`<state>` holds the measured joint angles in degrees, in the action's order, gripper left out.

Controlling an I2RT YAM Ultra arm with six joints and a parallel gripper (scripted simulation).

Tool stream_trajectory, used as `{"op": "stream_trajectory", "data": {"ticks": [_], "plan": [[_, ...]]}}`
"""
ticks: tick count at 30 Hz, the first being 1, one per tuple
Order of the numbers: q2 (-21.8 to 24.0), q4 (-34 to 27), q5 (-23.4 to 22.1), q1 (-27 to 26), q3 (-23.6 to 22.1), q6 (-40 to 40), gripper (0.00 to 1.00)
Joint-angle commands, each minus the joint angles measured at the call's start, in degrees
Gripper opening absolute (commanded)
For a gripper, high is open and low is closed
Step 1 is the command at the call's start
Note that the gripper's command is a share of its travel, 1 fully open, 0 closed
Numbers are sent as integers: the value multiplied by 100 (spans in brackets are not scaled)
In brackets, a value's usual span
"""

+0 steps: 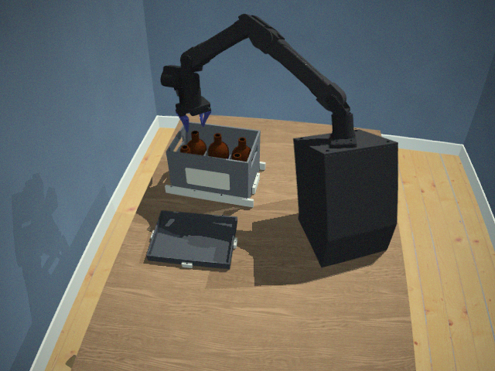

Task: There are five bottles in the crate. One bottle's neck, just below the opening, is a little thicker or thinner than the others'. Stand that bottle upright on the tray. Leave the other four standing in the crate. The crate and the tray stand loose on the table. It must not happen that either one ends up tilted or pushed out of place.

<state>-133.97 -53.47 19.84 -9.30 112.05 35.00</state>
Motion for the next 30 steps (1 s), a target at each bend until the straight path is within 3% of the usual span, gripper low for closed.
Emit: {"op": "stream_trajectory", "data": {"ticks": [1,30], "plan": [[113,100,14,33,49,-37,61],[60,-46,14,28,207,-39,61]]}}
